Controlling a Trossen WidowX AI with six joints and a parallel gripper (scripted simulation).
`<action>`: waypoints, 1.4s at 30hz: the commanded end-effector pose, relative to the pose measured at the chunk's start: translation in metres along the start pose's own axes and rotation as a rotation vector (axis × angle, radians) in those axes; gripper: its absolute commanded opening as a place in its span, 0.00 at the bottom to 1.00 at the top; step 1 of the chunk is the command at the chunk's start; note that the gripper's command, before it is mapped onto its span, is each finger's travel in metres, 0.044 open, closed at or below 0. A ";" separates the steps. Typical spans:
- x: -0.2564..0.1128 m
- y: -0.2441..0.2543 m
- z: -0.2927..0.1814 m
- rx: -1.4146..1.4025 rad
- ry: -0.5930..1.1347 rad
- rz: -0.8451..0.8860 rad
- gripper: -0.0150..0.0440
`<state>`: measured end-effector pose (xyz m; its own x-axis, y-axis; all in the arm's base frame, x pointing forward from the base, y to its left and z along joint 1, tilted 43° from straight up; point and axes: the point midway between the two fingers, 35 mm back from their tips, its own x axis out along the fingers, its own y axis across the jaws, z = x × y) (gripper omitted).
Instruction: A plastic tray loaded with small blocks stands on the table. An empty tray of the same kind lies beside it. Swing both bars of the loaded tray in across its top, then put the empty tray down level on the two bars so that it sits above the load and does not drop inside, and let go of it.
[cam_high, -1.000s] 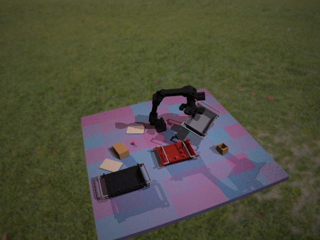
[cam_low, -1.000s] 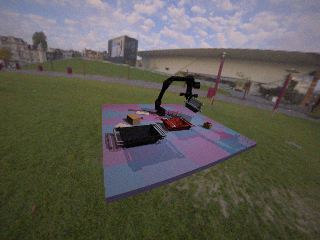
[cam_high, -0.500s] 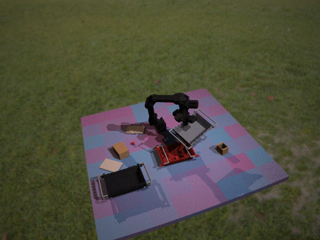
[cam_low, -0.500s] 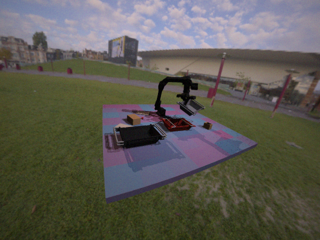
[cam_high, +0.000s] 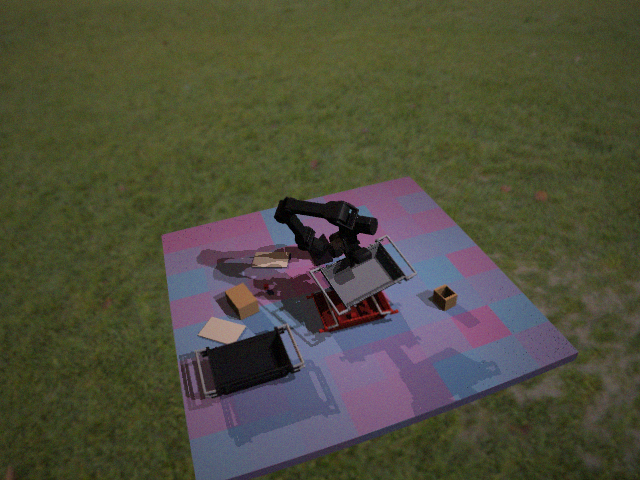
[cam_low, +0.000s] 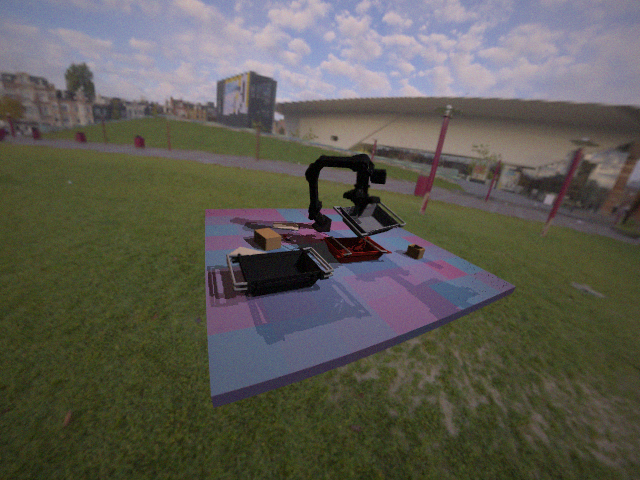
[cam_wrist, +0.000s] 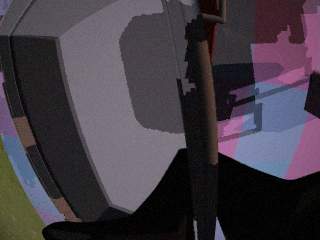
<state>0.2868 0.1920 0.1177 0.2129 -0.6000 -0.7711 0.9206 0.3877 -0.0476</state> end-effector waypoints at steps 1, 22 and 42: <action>-0.001 0.000 0.024 0.066 -0.016 0.022 0.25; -0.001 -0.001 0.025 0.069 -0.016 0.021 0.25; -0.002 -0.007 0.048 0.068 -0.015 0.030 0.25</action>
<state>0.2937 0.1627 0.1372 0.2185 -0.6099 -0.7617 0.9386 0.3448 -0.0068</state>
